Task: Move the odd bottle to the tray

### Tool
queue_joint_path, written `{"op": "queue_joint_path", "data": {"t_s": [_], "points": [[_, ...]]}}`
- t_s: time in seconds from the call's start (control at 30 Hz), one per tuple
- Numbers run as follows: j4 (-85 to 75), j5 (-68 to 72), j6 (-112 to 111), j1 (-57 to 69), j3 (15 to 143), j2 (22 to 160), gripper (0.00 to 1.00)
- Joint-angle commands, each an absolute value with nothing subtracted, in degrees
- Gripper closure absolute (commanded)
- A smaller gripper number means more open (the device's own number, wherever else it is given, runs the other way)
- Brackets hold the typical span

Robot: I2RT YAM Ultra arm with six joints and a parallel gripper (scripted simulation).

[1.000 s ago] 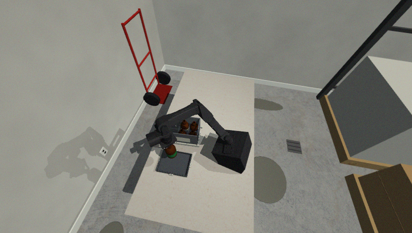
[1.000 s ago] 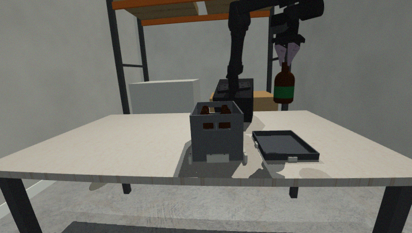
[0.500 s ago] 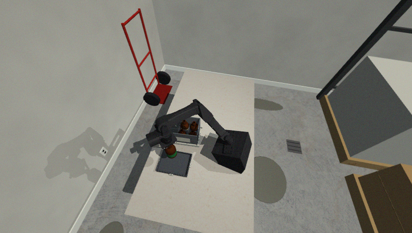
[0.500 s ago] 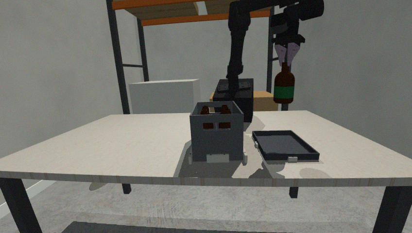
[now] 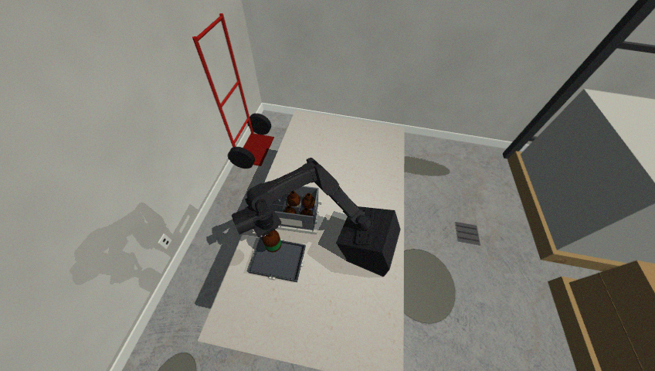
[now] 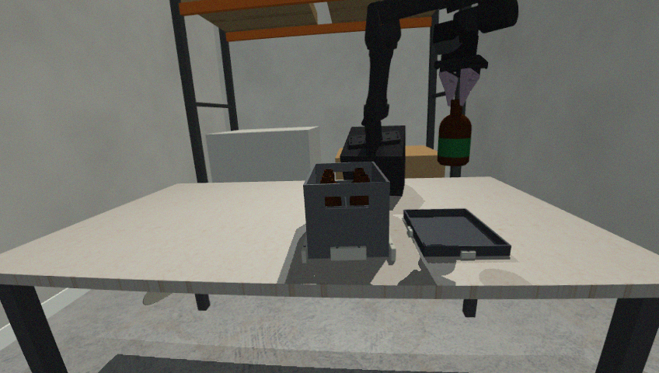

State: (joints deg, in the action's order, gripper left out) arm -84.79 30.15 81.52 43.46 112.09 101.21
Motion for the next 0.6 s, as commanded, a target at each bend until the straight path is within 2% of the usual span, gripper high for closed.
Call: {"op": "queue_joint_path", "data": {"t_s": [0.0,0.57], "points": [[-85.8,31.4,81.9,44.7,114.3,100.8,1.0],[-85.5,31.4,81.7,44.6,114.1,100.5,1.0]]}}
